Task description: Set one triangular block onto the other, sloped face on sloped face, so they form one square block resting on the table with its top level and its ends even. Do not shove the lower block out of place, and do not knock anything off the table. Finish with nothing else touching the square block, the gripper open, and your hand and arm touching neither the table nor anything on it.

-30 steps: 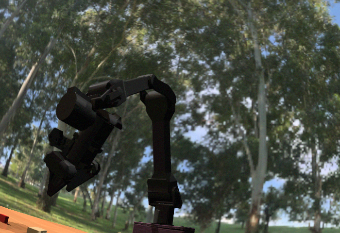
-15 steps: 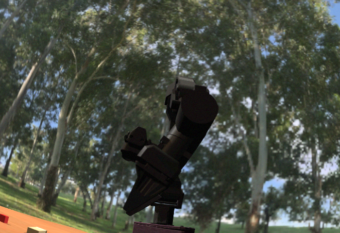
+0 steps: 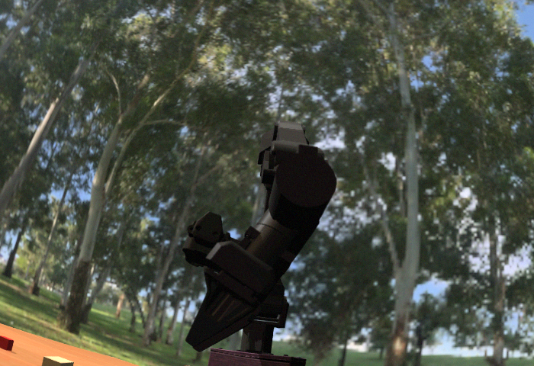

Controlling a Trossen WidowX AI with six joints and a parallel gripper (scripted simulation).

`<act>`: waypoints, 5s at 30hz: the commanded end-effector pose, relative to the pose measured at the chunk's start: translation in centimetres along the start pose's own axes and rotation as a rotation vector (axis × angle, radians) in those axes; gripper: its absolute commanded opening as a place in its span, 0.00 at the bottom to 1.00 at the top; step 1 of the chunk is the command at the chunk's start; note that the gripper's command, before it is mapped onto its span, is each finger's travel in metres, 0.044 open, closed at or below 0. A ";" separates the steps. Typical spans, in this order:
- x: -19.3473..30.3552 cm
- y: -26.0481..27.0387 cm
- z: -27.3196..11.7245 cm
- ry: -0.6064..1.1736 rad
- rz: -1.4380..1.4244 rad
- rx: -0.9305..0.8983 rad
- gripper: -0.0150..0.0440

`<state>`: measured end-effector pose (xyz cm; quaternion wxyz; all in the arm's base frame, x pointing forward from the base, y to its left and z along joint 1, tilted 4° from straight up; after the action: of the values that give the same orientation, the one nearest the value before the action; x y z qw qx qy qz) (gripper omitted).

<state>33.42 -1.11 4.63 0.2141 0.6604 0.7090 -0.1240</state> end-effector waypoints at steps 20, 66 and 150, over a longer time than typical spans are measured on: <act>0.5 -0.6 4.1 0.003 -0.013 0.014 1.00; 0.7 -1.5 8.0 0.000 -0.013 0.014 0.46; -9.8 -0.6 10.2 1.226 0.013 0.126 1.00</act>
<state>34.66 -14.49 0.05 -0.2692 0.6237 0.6934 0.2402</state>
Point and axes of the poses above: the point midway between the two fingers, 35 mm back from their tips, its own z axis out along the fingers, its own y axis across the jaws, x = y × z, the point moved 2 cm from there along -z, back along the fingers, and after that the axes turned 4 degrees about z, right-handed, at the moved point
